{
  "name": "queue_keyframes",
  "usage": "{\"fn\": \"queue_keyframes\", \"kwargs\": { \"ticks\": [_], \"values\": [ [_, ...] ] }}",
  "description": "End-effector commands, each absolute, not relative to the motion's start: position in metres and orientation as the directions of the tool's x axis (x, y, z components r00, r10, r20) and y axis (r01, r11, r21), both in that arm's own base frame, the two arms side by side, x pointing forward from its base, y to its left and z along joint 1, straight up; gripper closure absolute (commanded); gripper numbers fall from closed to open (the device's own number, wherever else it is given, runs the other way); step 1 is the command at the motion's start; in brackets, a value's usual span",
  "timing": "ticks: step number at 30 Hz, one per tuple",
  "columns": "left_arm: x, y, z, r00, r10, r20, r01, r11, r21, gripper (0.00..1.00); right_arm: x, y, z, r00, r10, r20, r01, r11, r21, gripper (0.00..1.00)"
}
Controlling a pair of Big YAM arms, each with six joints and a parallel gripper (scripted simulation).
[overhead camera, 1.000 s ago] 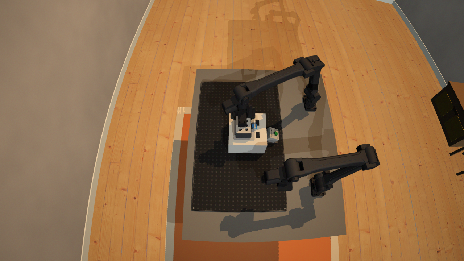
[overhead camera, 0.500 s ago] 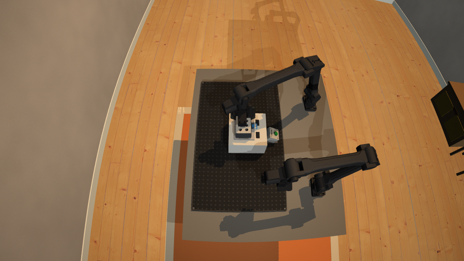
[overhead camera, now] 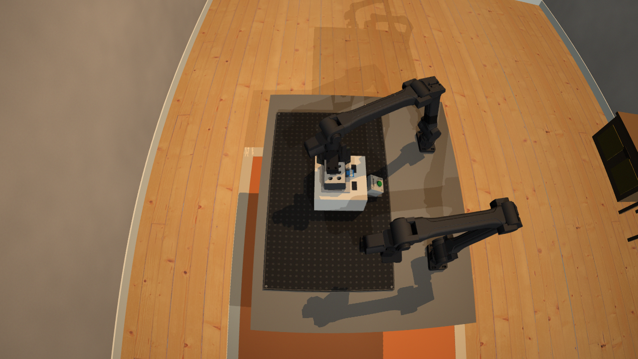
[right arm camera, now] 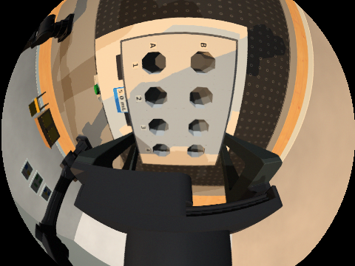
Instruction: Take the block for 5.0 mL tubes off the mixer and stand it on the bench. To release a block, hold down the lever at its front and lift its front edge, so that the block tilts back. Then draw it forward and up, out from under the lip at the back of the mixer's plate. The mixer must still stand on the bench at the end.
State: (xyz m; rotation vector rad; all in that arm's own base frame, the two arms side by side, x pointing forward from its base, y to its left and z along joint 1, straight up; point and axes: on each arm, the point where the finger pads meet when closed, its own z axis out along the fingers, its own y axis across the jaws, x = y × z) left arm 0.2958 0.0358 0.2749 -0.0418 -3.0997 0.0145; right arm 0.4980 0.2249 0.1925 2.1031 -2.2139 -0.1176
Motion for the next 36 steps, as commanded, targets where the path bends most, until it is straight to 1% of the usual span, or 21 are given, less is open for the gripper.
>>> {"fn": "queue_keyframes", "kwargs": {
  "ticks": [1,16,25,36],
  "values": [
    [0.29,0.033,0.286,-0.999,0.033,0.013,0.033,0.999,-0.008,1.0,0.507,0.23,0.211,-0.037,-0.999,-0.009,-0.994,0.036,0.102,1.0],
    [0.297,0.033,0.274,-0.998,0.034,0.054,0.033,0.999,-0.015,1.0,0.52,0.233,0.212,-0.036,-0.999,-0.021,-0.998,0.035,0.058,1.0],
    [0.298,0.034,0.272,-0.997,0.034,0.062,0.033,0.999,-0.016,1.0,0.51,0.229,0.216,-0.073,-0.997,-0.018,-0.995,0.072,0.062,1.0],
    [0.294,0.033,0.28,-0.999,0.035,0.033,0.034,0.999,-0.011,1.0,0.509,0.229,0.216,-0.074,-0.997,-0.019,-0.995,0.073,0.062,1.0]
  ]
}}
